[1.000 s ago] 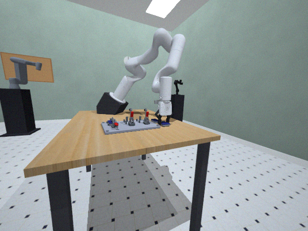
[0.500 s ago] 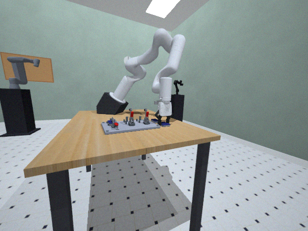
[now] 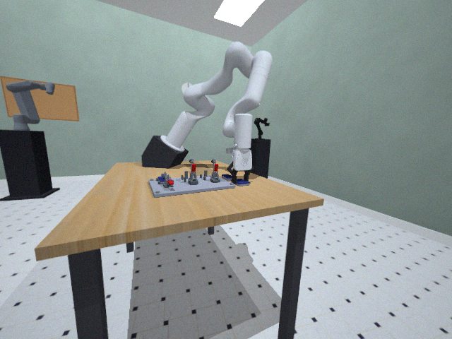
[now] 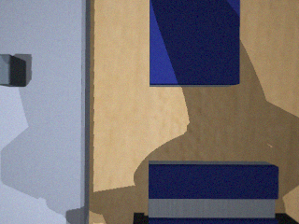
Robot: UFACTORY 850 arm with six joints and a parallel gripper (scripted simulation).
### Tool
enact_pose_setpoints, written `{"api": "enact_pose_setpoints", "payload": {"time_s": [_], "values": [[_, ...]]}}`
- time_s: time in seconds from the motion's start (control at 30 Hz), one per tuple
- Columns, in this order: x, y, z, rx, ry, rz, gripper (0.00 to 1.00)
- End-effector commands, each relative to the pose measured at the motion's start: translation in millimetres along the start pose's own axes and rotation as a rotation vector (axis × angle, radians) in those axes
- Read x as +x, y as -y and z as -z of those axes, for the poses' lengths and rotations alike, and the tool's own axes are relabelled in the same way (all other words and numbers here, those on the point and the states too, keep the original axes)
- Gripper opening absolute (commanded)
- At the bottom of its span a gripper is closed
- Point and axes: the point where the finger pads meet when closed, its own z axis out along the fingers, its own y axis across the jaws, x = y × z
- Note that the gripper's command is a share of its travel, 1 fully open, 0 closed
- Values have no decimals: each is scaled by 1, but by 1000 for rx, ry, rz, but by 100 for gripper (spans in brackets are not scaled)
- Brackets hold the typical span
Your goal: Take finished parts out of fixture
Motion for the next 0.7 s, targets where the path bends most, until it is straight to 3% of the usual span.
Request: {"api": "enact_pose_setpoints", "payload": {"time_s": [0.0,0.03,0.07,0.67], "values": [[-1,0,1,0,1,0,0],[-1,0,1,0,1,0,0],[-1,0,0,0,1,0,95],[-1,0,1,0,1,0,95]]}}
